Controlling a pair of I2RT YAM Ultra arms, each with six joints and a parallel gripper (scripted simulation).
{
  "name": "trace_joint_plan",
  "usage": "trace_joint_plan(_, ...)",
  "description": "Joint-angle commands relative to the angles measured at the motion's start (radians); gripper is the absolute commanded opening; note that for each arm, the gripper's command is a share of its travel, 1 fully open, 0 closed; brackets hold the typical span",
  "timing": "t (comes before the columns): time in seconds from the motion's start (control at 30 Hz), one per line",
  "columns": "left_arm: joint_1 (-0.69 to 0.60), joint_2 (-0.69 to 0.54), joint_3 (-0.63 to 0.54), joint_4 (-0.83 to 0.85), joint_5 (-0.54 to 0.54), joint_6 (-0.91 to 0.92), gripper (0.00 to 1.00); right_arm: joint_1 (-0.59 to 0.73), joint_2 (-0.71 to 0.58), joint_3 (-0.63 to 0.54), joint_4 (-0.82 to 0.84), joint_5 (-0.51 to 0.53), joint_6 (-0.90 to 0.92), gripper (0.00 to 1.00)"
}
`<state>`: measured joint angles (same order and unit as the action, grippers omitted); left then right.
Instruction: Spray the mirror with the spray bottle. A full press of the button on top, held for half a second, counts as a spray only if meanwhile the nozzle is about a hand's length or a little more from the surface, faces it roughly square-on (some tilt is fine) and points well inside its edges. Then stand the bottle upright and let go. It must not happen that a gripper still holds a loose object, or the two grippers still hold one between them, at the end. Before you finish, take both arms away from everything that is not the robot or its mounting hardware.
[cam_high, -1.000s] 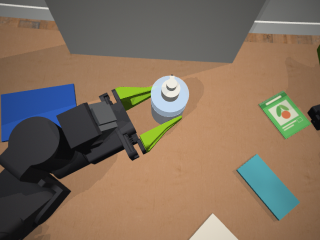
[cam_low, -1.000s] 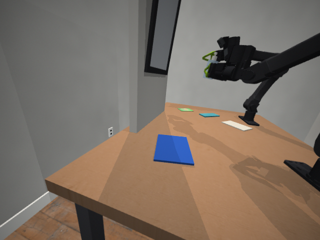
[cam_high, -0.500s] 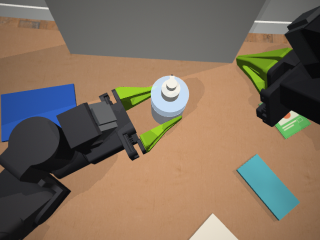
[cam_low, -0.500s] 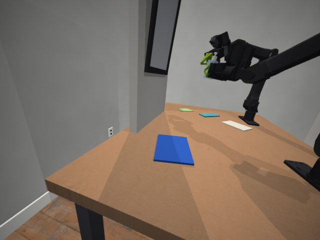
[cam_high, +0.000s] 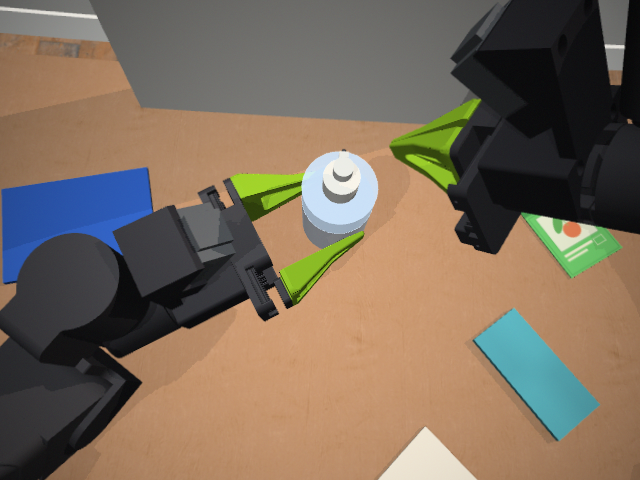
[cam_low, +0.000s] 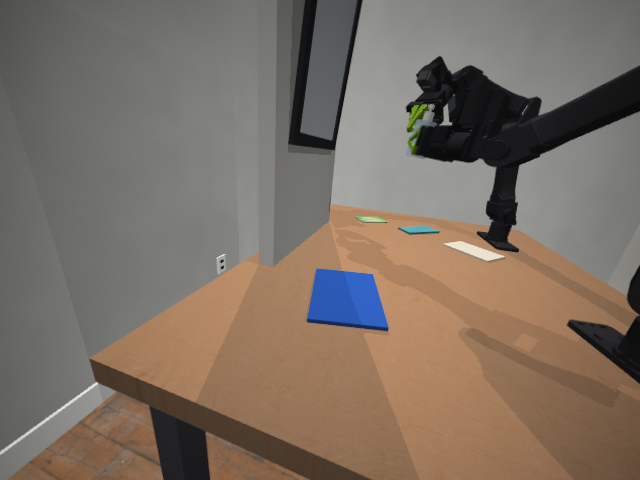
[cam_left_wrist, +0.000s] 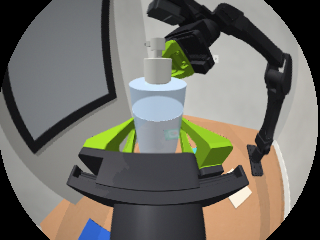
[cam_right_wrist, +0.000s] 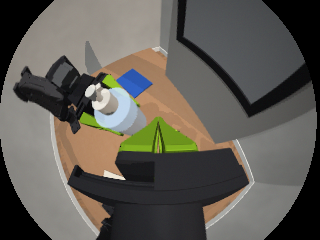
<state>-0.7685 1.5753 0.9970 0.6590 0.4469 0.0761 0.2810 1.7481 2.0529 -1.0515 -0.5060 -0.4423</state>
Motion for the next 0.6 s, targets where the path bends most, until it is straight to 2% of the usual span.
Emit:
trace_joint_plan(0.0, 0.002, -0.046, 0.034, 0.030, 0.004, -0.006, 0.00, 0.010, -0.006, 0.120, 0.001, -0.012, -0.006, 0.00)
trace_joint_plan(0.07, 0.002, -0.046, 0.034, 0.030, 0.004, -0.006, 0.00, 0.020, 0.032, 0.144, -0.044, -0.032, -0.023, 0.00)
trace_joint_plan(0.1, 0.002, -0.046, 0.034, 0.030, 0.004, -0.006, 0.00, 0.038, 0.049, 0.180, -0.111, -0.092, -0.059, 0.00)
trace_joint_plan(0.17, 0.002, -0.046, 0.034, 0.030, 0.004, -0.006, 0.00, 0.053, 0.066, 0.241, -0.156, -0.131, -0.084, 0.00)
trace_joint_plan(0.2, 0.002, -0.046, 0.034, 0.030, 0.004, -0.006, 0.00, 0.043, 0.074, 0.278, -0.109, -0.069, -0.054, 0.00)
trace_joint_plan(0.27, 0.002, -0.046, 0.034, 0.030, 0.004, -0.006, 0.00, 0.049, 0.104, 0.295, -0.152, -0.091, -0.071, 0.00)
trace_joint_plan(0.3, 0.002, -0.046, 0.034, 0.030, 0.004, -0.006, 0.00, 0.056, 0.101, 0.346, -0.150, -0.097, -0.076, 0.00)
trace_joint_plan(0.43, 0.002, -0.046, 0.034, 0.030, 0.004, -0.006, 0.00, 0.061, 0.121, 0.364, -0.178, -0.105, -0.084, 0.00)
trace_joint_plan(0.47, 0.002, -0.046, 0.034, 0.030, 0.004, -0.006, 0.00, 0.064, 0.119, 0.420, -0.183, -0.110, -0.090, 0.00)
trace_joint_plan(0.57, 0.002, -0.046, 0.034, 0.030, 0.004, -0.006, 0.00, 0.073, 0.139, 0.463, -0.214, -0.127, -0.104, 0.00)
